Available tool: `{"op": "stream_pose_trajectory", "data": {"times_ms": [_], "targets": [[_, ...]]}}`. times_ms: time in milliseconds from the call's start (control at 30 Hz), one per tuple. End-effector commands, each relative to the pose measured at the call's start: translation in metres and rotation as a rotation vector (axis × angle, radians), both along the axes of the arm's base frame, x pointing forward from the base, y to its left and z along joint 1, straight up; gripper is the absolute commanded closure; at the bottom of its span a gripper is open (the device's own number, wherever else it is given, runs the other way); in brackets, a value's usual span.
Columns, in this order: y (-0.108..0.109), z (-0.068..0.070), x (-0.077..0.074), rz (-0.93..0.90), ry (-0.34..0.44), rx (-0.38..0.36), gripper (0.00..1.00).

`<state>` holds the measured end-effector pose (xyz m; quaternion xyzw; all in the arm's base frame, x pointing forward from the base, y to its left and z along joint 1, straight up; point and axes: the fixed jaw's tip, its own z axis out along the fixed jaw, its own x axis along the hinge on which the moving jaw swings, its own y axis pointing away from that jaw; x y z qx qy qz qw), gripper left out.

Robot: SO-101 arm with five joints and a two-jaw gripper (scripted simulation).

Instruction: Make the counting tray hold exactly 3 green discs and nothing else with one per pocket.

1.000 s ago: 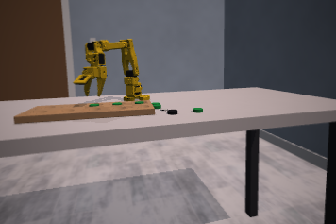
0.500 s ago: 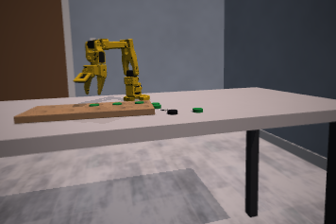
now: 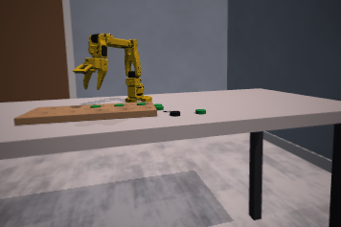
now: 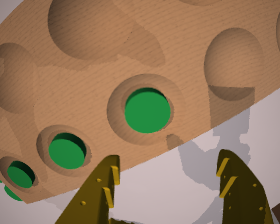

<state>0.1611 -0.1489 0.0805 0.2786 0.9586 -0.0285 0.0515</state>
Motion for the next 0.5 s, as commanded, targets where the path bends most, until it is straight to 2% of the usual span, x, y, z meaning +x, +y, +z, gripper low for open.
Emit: {"op": "stream_pose_trajectory", "data": {"times_ms": [0,333,467], "targets": [[-0.005,0.021,0.006,0.000,-0.082,-0.079,0.73],[-0.008,0.054,0.009,0.000,-0.201,-0.195,0.73],[-0.008,0.054,0.009,0.000,-0.201,-0.195,0.73]]}}
